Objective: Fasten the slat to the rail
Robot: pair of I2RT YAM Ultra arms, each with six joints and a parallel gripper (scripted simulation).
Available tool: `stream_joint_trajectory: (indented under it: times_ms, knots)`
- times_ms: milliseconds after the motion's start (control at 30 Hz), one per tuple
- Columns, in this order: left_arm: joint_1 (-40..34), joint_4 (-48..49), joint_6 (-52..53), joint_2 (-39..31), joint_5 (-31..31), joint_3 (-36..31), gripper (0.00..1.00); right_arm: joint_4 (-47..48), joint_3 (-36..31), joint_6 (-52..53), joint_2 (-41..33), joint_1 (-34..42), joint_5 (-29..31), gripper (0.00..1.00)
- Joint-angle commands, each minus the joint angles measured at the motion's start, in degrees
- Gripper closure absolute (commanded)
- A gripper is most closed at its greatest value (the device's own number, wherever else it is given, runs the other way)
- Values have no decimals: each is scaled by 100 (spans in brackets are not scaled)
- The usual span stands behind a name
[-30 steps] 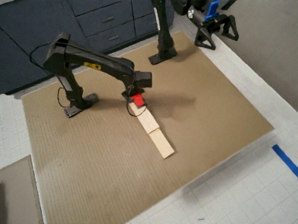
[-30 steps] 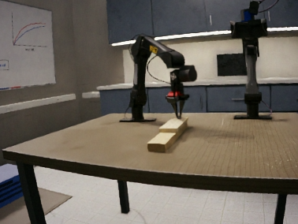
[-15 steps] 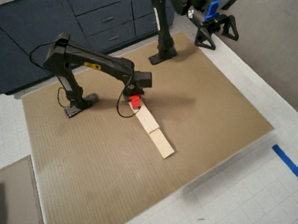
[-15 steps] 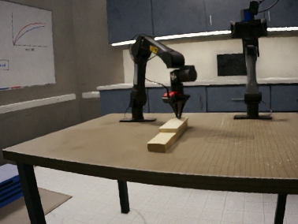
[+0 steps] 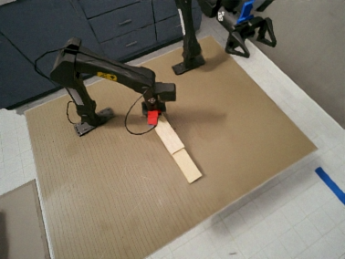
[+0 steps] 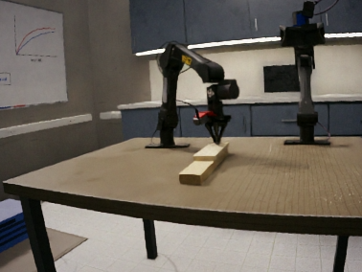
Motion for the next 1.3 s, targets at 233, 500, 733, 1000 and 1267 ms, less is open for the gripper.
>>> stream_joint_trajectory:
  times_ms: [233,500,733,1000,1267]
  knots:
    - [18,22,12,-70,37,-2,0,-42,-121,1377,1,56,-119,88]
    - [18,22,12,-70,37,-2,0,-40,-122,2069,1,56,-118,88]
    - [18,22,12,-70,37,-2,0,-41,-122,2840,2,56,-120,88]
    - [18,22,12,-70,37,-2,0,-33,-129,2941,-4,58,-117,88]
    - [18,22,12,-70,37,-2,0,-31,-131,2942,-6,57,-118,88]
